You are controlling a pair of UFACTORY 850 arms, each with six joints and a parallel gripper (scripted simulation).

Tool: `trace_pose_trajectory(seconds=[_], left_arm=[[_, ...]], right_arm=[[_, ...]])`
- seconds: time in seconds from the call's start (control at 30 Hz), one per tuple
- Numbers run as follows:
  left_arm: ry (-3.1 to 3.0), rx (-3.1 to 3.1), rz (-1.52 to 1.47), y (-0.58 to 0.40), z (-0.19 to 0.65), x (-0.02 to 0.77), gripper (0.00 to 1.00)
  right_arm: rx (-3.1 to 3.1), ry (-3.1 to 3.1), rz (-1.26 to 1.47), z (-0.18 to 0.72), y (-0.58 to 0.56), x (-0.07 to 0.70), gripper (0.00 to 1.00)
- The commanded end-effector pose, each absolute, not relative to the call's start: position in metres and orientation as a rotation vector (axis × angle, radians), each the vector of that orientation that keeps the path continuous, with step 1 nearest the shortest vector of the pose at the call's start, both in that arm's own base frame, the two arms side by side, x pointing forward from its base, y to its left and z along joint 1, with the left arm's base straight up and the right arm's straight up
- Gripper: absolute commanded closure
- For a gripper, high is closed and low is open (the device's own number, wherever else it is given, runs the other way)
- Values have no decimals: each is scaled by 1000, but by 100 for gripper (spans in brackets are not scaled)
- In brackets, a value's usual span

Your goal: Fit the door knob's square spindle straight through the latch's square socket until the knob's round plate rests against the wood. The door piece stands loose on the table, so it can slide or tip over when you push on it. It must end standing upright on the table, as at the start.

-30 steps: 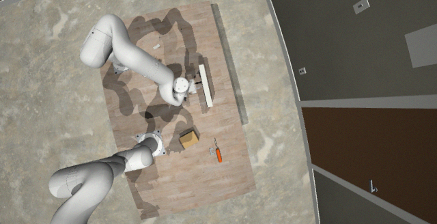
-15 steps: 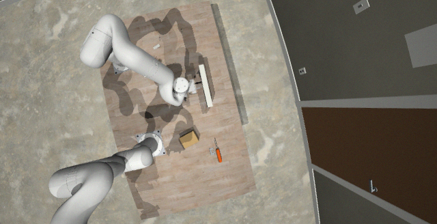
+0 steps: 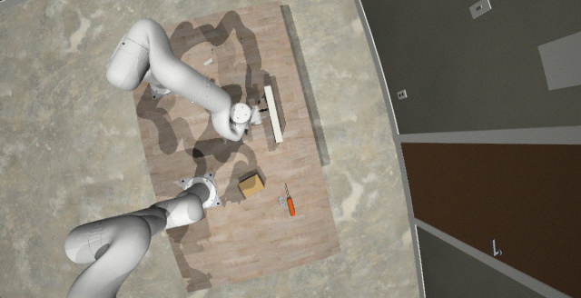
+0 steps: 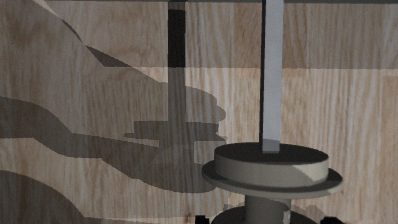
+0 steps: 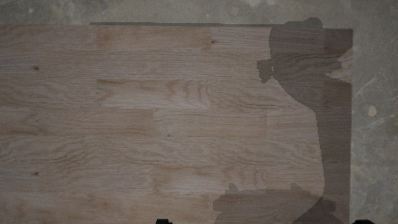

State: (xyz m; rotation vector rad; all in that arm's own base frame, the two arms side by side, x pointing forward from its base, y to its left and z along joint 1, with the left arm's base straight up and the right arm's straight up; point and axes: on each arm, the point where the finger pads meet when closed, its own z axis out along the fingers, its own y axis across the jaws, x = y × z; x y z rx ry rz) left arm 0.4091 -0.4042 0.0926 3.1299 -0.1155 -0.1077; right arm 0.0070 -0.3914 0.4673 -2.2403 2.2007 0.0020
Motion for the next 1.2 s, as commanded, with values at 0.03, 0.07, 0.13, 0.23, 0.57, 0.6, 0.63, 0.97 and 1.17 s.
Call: trace_pose_trajectory(seconds=[0.03,0.07,0.13,0.23,0.57,0.6,0.63,0.97,1.17], left_arm=[[-115,3128,-105,-405,94,410,39],[-115,3128,-105,-405,94,410,39],[-115,3128,-105,-405,94,410,39],[-115,3128,-105,-405,94,411,39],[-115,3128,-104,-405,94,415,39],[-115,3128,-104,-405,94,415,39],[-115,3128,-104,-405,94,415,39],[-115,3128,-104,-405,94,415,39],[-115,3128,-104,-405,94,416,39]], right_arm=[[-2241,2202,0,468,-392,7,0],[-2241,2202,0,468,-392,7,0],[-2241,2202,0,468,-392,7,0],[-2241,2202,0,468,-392,7,0],[-2241,2202,0,468,-392,7,0],[-2241,2202,0,468,-392,7,0],[-2241,2202,0,468,-392,7,0],[-2241,2202,0,468,-392,7,0],[-2241,2202,0,468,-392,7,0]])
